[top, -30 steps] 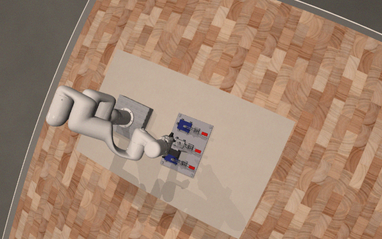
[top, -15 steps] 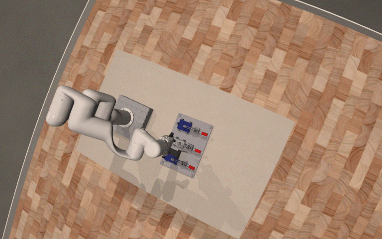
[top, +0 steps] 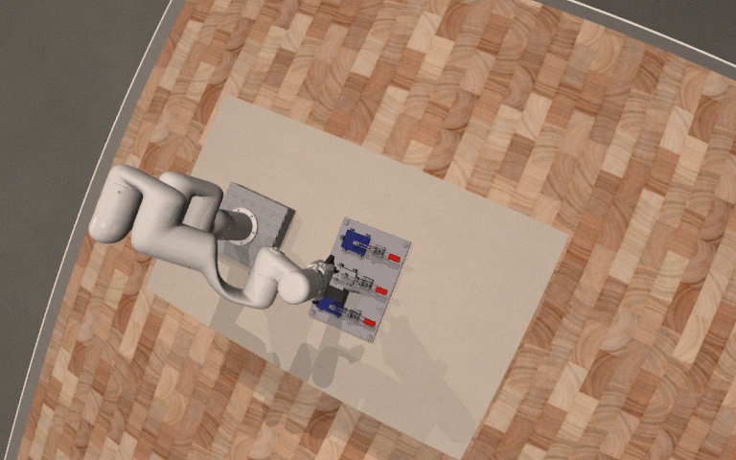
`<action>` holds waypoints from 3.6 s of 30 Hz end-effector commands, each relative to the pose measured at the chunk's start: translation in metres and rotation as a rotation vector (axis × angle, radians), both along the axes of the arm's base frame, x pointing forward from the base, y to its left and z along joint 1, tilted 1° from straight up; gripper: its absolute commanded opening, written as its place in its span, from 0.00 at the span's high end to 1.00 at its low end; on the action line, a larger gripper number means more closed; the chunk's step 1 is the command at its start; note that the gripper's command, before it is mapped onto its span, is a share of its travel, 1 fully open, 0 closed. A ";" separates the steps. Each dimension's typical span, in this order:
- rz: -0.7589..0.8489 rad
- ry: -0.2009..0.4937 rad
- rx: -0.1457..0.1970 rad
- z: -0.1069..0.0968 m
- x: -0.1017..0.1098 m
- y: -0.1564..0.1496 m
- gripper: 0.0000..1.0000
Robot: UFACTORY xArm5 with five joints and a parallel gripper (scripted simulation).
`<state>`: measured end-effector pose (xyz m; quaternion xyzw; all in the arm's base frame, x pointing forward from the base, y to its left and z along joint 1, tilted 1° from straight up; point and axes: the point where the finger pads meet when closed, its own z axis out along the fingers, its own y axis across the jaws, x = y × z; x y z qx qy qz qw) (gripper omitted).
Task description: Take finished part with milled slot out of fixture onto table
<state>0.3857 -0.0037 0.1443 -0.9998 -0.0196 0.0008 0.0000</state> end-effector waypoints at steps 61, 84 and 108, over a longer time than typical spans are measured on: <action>0.000 -0.003 0.000 -0.058 0.130 0.004 0.53; 0.000 -0.003 0.000 -0.092 0.131 0.004 0.53; 0.000 -0.003 0.000 -0.126 0.131 0.004 0.53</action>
